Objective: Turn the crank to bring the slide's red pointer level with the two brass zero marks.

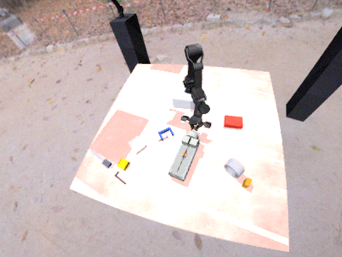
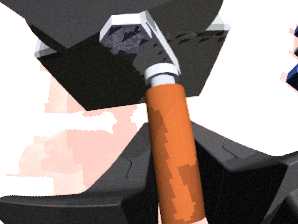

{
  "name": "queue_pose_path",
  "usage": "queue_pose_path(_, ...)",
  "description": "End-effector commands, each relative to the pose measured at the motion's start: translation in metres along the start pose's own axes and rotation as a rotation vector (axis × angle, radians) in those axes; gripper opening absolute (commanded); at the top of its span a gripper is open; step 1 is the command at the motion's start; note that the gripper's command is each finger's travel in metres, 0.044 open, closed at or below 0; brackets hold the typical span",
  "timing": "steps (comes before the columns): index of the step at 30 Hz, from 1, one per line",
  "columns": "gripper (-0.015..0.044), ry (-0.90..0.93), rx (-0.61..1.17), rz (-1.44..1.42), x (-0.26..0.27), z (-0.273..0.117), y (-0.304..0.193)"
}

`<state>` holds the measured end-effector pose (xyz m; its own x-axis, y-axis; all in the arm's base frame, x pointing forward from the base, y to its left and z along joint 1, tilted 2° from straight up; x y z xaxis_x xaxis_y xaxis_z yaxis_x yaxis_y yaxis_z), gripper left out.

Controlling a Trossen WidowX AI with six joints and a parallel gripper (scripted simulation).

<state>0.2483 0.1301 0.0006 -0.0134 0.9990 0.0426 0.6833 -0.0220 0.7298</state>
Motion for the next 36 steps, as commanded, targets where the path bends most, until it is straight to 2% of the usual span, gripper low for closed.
queue_pose_path(1, 0.0000, -0.018, -0.005, 0.004, -0.008, -0.002, 0.002)
queue_pose_path(18, 0.0000, -0.019, -0.006, 0.004, -0.020, -0.022, 0.022)
queue_pose_path(36, 0.0000, -0.017, -0.006, 0.005, 0.001, -0.041, 0.041)
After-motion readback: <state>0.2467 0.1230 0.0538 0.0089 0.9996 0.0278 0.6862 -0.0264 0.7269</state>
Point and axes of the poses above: the point midway between the two fingers, 35 mm back from their tips, its own z axis out along the fingers, its own x axis across the jaws, y = z × x, the point moved 4 cm from there along -z, back along the fingers, and after that the axes turned 1 degree about -z, right-handed, at the moved point
